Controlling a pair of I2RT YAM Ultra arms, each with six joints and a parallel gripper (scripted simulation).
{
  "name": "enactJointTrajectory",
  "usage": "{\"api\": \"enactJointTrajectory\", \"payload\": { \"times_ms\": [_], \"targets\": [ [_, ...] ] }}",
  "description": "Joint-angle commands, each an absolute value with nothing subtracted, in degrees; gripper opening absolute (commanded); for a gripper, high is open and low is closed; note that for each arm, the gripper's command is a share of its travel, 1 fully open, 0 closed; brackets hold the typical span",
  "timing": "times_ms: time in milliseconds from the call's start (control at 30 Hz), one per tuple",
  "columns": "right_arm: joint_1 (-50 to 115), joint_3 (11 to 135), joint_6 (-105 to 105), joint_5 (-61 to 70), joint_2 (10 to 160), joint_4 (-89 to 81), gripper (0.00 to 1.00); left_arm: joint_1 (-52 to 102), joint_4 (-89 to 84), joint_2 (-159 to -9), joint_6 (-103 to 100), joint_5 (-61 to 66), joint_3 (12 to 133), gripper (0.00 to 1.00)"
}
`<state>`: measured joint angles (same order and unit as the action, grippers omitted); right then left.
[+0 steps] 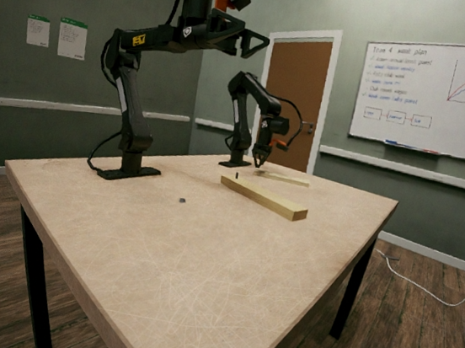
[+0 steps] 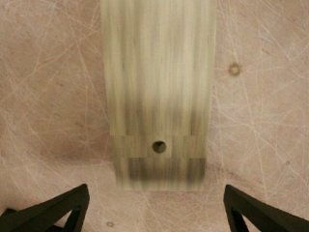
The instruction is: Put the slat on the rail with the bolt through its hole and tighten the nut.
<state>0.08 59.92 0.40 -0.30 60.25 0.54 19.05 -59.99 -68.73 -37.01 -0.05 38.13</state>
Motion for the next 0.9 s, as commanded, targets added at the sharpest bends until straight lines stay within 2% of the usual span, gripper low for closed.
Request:
{"api": "enactJointTrajectory", "payload": {
  "times_ms": [0, 867],
  "targets": [
    [0.0, 60.3, 0.0, 0.0, 59.9, 0.3, 1.00, 19.7, -57.4, -69.4, -37.3, 0.1, 37.1, 1.00],
    [0.0, 60.3, 0.0, 0.0, 59.9, 0.3, 1.00, 19.8, -49.5, -72.2, -37.4, 0.2, 32.1, 1.00]
  ]
}}
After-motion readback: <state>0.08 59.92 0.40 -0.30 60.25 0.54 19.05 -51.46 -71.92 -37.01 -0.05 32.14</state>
